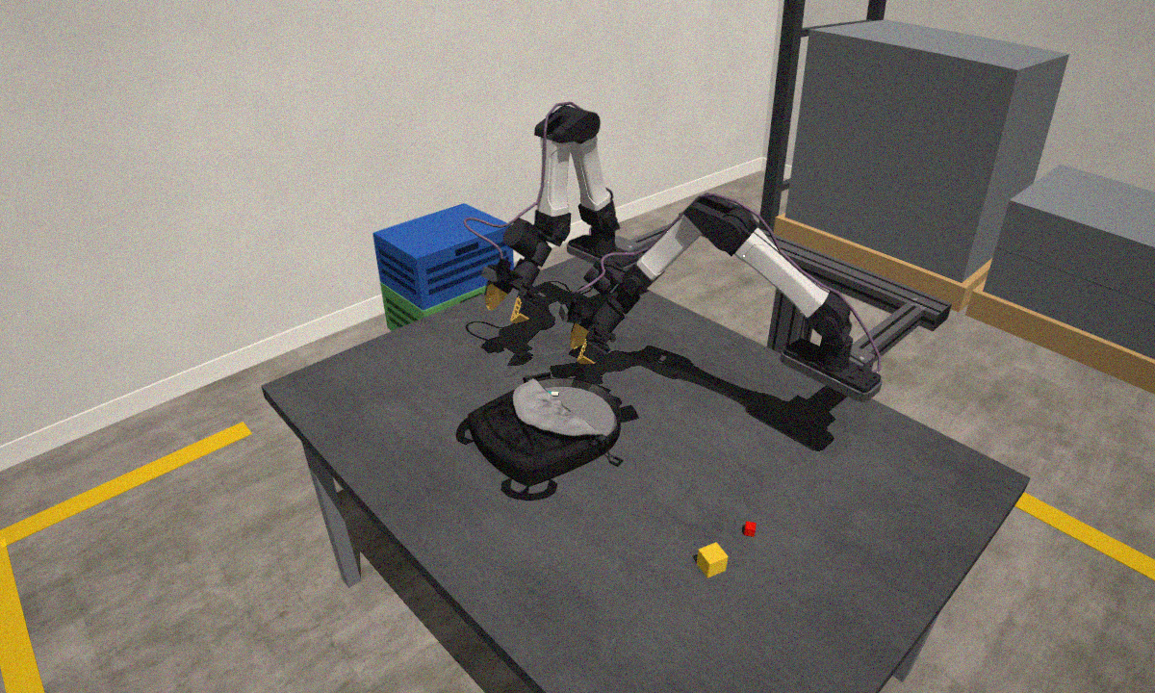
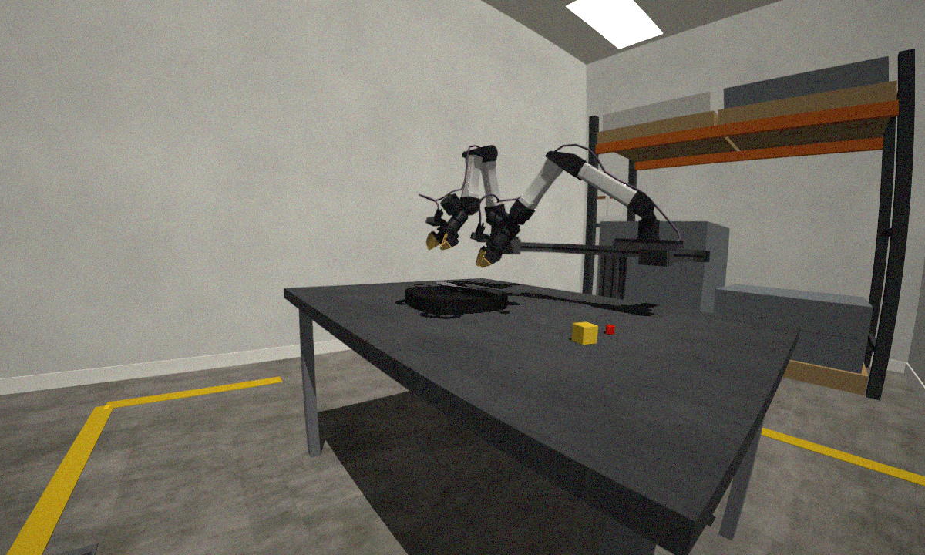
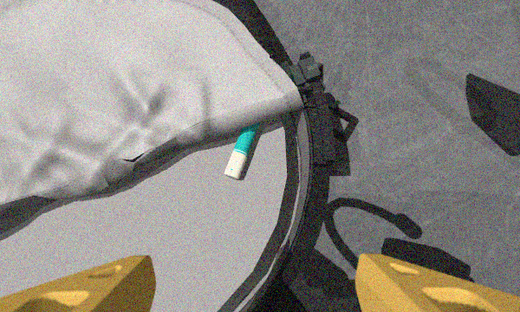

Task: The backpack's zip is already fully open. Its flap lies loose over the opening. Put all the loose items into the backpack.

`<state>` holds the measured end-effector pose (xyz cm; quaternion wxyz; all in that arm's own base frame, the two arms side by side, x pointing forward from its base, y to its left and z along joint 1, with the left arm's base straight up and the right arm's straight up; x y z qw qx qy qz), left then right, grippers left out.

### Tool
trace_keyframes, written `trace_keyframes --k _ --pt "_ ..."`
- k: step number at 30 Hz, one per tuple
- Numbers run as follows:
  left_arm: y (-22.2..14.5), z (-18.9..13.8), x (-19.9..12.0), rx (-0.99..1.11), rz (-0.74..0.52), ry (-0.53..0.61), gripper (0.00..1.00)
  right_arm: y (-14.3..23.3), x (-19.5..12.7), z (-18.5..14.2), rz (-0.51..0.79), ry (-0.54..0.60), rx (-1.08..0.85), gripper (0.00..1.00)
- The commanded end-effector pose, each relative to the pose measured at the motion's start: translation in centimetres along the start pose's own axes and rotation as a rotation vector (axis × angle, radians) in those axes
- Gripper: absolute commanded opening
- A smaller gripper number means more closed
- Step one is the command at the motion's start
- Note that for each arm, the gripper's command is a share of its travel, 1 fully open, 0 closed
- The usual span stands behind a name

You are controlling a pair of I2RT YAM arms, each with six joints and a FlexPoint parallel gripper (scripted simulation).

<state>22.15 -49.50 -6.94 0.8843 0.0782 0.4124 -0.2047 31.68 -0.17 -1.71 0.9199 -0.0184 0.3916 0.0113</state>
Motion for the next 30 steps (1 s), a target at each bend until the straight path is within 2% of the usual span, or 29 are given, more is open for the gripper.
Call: trace_keyframes --k 1,9,11,26,28,30 --pt "1.3 2.4 -2.2 -0.038 -0.023 -0.049 0.69 -0.3 -0.1 1.1 0.000 -0.034 0.000 0.90" --pt "8.5 0.4 -4.8 -0.056 -0.006 -0.042 0.69 -0.3 -0.1 1.1 0.000 -0.034 0.000 0.90" --pt "8.5 0.4 -4.8 -0.056 -0.006 -0.042 0.69 -0.3 -0.1 1.1 0.000 -0.034 0.000 0.90" --pt "22.1 -3.1 -9.9 -0.089 0.037 -0.039 0.69 -0.3 -0.1 1.1 0.000 -0.034 0.000 0.90" --pt "22.1 -3.1 -9.9 -0.089 0.037 -0.039 0.69 -0.3 -0.1 1.1 0.000 -0.034 0.000 0.90" --pt "23.9 -3.5 -10.6 -0.091 0.041 -0.041 0.69 -0.3 -0.1 1.1 0.000 -0.034 0.000 0.90"
Point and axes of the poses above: on each arm, the point where the finger pads meet when closed, its own x axis out along the fingers, its own y axis across the jaws, z = x × y, the point moved 4 cm from there along -x, back along the fingers, and after that the axes turned 4 degrees about -x, right-handed, at the moved point
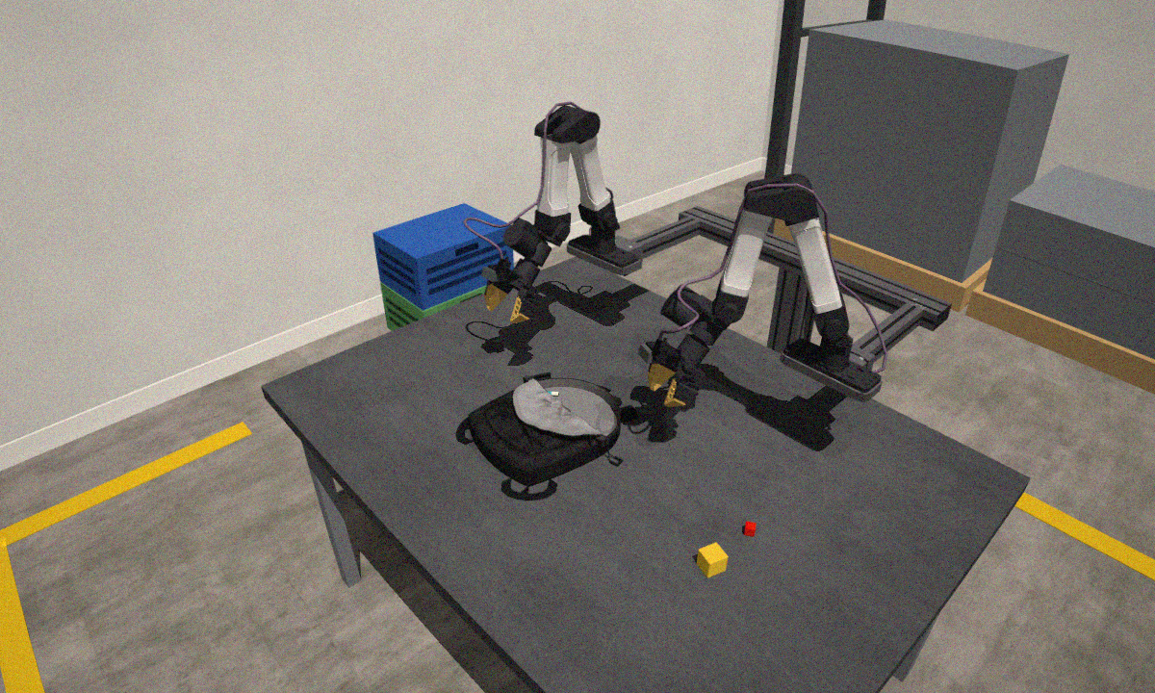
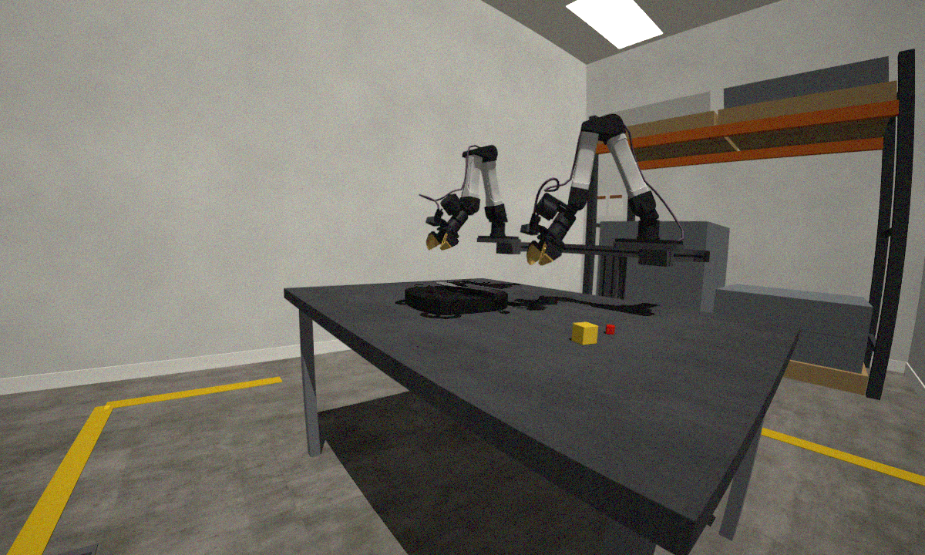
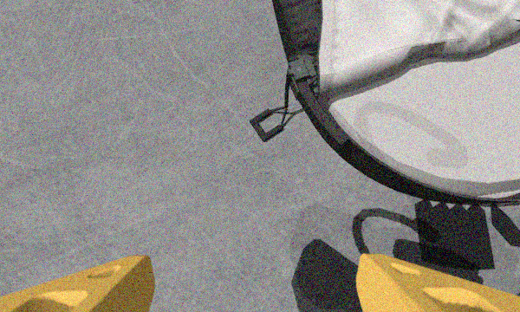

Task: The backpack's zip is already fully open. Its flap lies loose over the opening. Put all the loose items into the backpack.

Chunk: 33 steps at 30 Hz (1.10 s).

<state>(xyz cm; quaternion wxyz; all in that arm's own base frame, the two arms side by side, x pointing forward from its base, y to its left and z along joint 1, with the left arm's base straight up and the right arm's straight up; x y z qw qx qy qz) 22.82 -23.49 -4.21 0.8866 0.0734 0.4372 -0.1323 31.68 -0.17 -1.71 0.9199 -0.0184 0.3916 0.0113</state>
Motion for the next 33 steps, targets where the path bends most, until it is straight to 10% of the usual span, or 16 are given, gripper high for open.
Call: trace_keyframes --k 1,26,33 --pt "1.2 2.0 -1.5 -0.018 -0.081 -0.088 0.69 -0.3 -0.1 1.1 0.000 -0.034 0.000 0.90" --pt "23.5 -0.7 -6.7 -0.059 -0.007 -0.087 0.69 -0.3 -0.1 1.1 0.000 -0.034 0.000 0.90" --pt "23.4 -0.9 -6.8 -0.062 -0.007 -0.082 0.69 -0.3 -0.1 1.1 0.000 -0.034 0.000 0.90"
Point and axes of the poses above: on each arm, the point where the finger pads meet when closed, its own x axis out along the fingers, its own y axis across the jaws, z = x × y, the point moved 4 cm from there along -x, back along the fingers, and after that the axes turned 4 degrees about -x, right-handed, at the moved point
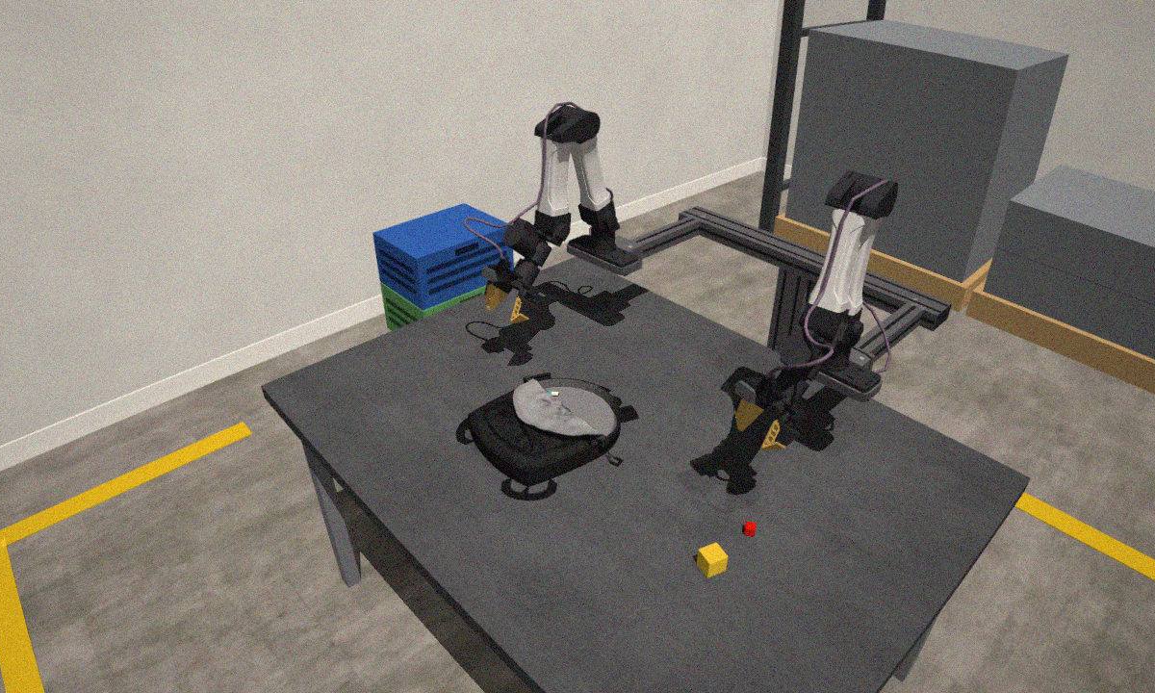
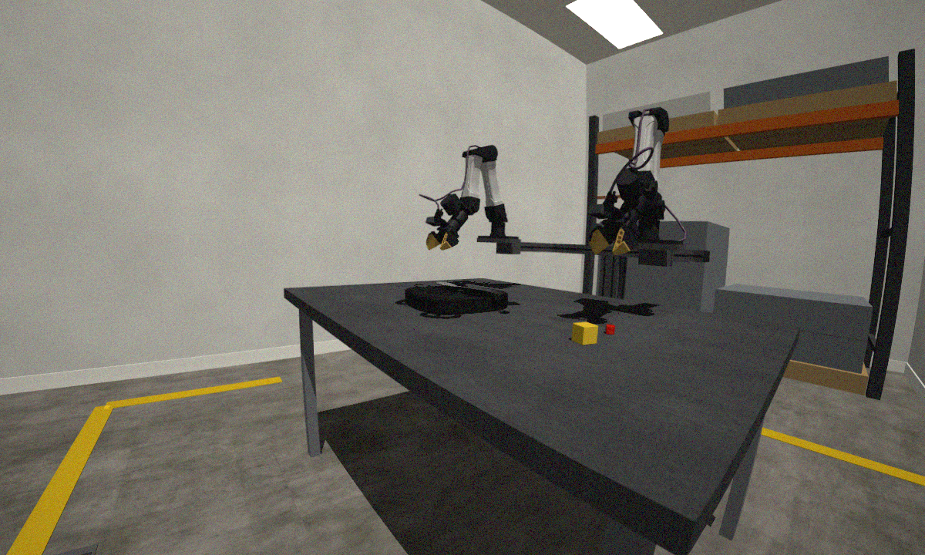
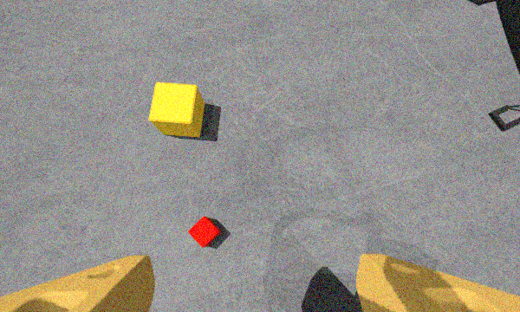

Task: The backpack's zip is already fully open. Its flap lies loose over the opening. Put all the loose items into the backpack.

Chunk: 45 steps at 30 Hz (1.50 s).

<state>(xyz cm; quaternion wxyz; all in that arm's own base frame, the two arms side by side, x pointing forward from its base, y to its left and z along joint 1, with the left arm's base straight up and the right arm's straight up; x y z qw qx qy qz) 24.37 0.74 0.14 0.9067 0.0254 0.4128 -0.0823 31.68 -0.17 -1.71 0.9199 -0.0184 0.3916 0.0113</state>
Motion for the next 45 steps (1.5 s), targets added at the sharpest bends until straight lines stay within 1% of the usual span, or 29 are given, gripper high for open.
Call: trace_keyframes --k 1,5,6,8,9,11,12,14,16,21,22,25,27,33,38,39,45 --pt "0.1 1.4 1.3 0.063 -0.063 -0.019 0.69 -0.3 -0.1 1.1 0.000 -0.034 0.000 0.90" --pt "2.0 1.8 5.6 0.062 -0.065 -0.013 0.69 -0.3 -0.1 1.1 0.000 -0.034 0.000 0.90" --pt "2.0 1.8 5.6 0.062 -0.065 -0.013 0.69 -0.3 -0.1 1.1 0.000 -0.034 0.000 0.90" --pt "2.9 2.1 7.7 0.061 -0.065 -0.012 0.69 -0.3 -0.1 1.1 0.000 -0.034 0.000 0.90" --pt "2.8 2.1 7.7 0.064 -0.067 -0.011 0.69 -0.3 -0.1 1.1 0.000 -0.034 0.000 0.90" --pt "3.9 2.3 9.8 0.061 -0.065 -0.010 0.69 -0.3 -0.1 1.1 0.000 -0.034 0.000 0.90" --pt "3.7 2.4 9.9 0.064 -0.068 -0.010 0.69 -0.3 -0.1 1.1 0.000 -0.034 0.000 0.90" --pt "4.8 2.6 12.0 0.061 -0.066 -0.009 0.69 -0.3 -0.1 1.1 0.000 -0.034 0.000 0.90" --pt "4.8 2.6 12.0 0.061 -0.066 -0.009 0.69 -0.3 -0.1 1.1 0.000 -0.034 0.000 0.90" --pt "7.2 3.3 17.3 0.059 -0.065 -0.005 0.69 -0.3 -0.1 1.1 0.000 -0.034 0.000 0.90" --pt "7.5 3.1 18.3 0.054 -0.070 0.009 0.69 -0.3 -0.1 1.1 0.000 -0.034 0.000 0.90" --pt "7.6 3.3 18.8 0.055 -0.077 0.018 0.69 -0.3 -0.1 1.1 0.000 -0.034 0.000 0.90" --pt "8.1 5.7 17.9 0.074 -0.059 -0.033 0.69 -0.3 -0.1 1.1 0.000 -0.034 0.000 0.90" --pt "8.4 5.8 17.8 0.072 -0.055 -0.036 0.69 -0.3 -0.1 1.1 0.000 -0.034 0.000 0.90" --pt "8.4 5.4 17.7 0.071 -0.054 -0.038 0.69 -0.3 -0.1 1.1 0.000 -0.034 0.000 0.90" --pt "8.2 3.5 19.0 0.059 -0.066 -0.003 0.69 -0.3 -0.1 1.1 0.000 -0.034 0.000 0.90" --pt "8.2 2.0 20.4 0.060 -0.068 -0.002 0.69 -0.3 -0.1 1.1 0.000 -0.034 0.000 0.90"
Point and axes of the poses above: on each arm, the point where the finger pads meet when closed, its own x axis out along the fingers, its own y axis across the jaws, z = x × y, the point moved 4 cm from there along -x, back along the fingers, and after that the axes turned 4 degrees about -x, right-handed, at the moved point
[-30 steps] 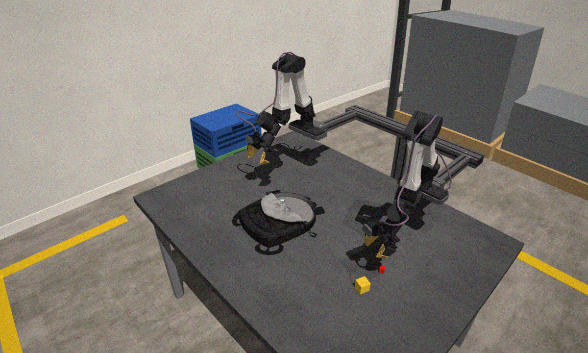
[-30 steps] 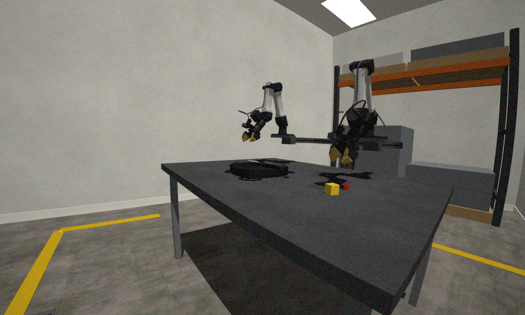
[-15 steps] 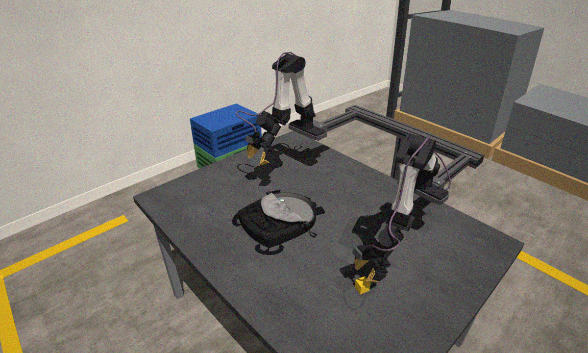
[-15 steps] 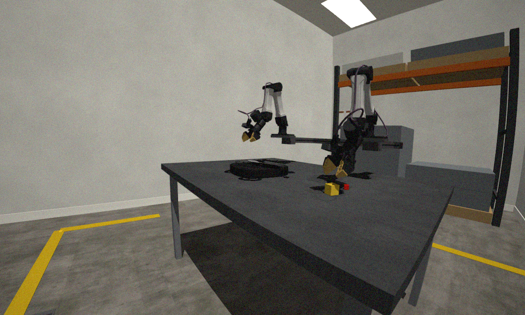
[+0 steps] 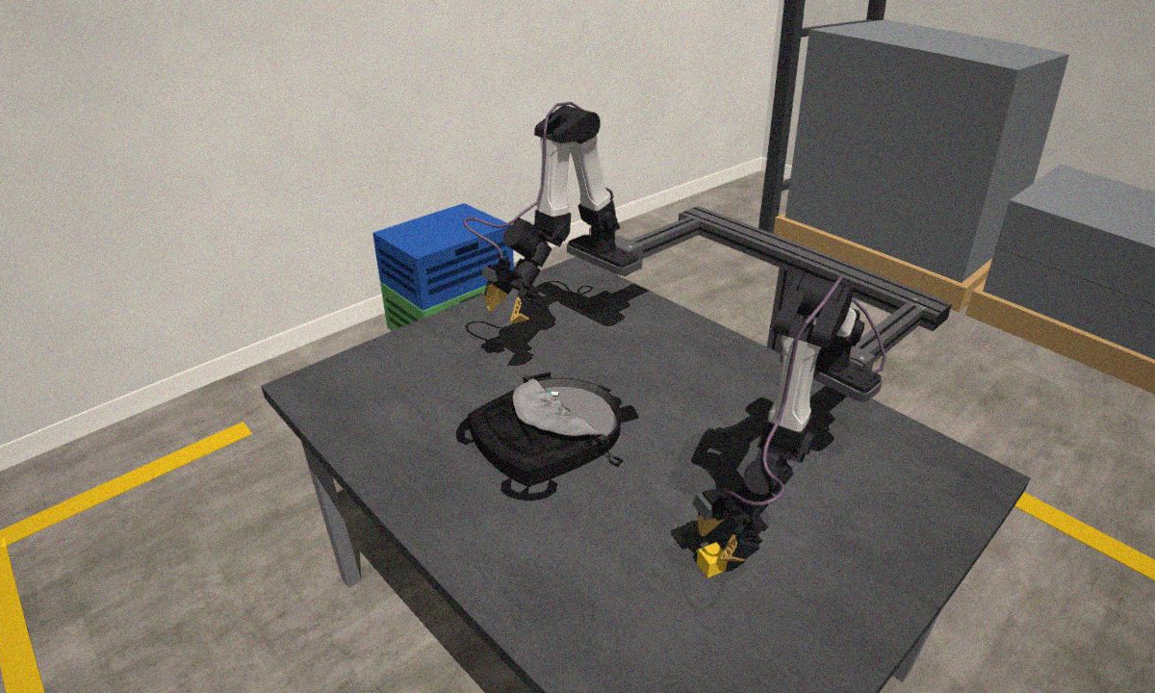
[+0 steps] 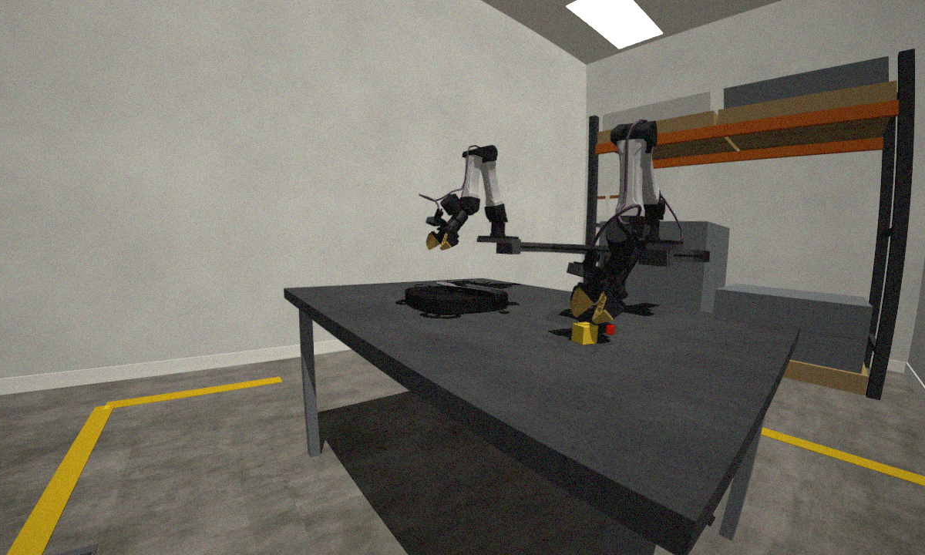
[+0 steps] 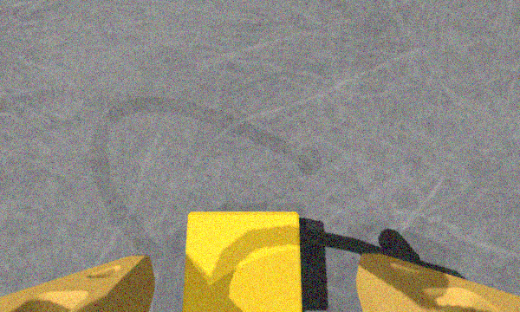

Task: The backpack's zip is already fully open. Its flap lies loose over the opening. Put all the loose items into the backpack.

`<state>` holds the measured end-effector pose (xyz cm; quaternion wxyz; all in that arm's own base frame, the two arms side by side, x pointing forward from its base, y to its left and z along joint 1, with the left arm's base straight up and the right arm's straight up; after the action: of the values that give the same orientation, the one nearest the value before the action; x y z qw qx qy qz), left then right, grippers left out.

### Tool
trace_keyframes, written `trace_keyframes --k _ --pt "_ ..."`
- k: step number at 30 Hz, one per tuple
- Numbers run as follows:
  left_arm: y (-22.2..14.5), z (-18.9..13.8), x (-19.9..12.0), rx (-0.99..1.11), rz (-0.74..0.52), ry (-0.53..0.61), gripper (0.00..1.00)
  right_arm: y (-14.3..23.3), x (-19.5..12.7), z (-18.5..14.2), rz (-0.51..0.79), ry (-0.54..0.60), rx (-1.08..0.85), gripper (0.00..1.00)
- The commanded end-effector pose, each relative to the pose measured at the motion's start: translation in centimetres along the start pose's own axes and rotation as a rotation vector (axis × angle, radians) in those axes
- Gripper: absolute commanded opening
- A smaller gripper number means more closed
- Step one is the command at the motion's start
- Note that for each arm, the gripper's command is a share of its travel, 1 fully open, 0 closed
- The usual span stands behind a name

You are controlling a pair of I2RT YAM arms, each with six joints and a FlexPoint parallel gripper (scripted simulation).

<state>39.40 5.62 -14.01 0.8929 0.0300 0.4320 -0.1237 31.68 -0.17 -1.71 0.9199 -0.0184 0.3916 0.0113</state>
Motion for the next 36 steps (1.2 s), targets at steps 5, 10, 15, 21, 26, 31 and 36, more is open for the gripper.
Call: trace_keyframes --k 5,10,15,21,26,31,36 --pt "0.7 0.0 1.4 0.022 0.008 -0.046 0.69 -0.3 -0.1 1.1 0.000 -0.034 0.000 0.90" --pt "1.0 -1.2 2.6 0.021 0.010 -0.045 0.69 -0.3 -0.1 1.1 0.000 -0.034 0.000 0.90" --pt "1.7 1.1 2.1 0.043 0.029 -0.096 0.69 -0.3 -0.1 1.1 0.000 -0.034 0.000 0.90" --pt "1.8 1.2 2.1 0.042 0.028 -0.096 0.69 -0.3 -0.1 1.1 0.000 -0.034 0.000 0.90" --pt "1.8 1.1 2.1 0.042 0.029 -0.095 0.69 -0.3 -0.1 1.1 0.000 -0.034 0.000 0.90" --pt "1.8 1.0 2.1 0.042 0.029 -0.095 0.69 -0.3 -0.1 1.1 0.000 -0.034 0.000 0.90" --pt "1.8 1.1 2.1 0.042 0.029 -0.094 0.69 -0.3 -0.1 1.1 0.000 -0.034 0.000 0.90"
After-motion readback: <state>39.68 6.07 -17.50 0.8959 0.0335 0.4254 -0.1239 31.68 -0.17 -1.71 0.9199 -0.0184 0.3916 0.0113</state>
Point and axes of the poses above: on each arm, the point where the finger pads meet when closed, its own x axis out along the fingers, its own y axis across the jaws, z = x × y, the point moved 4 cm from there along -x, back along the fingers, and after that the axes turned 4 degrees about -x, right-handed, at the moved point
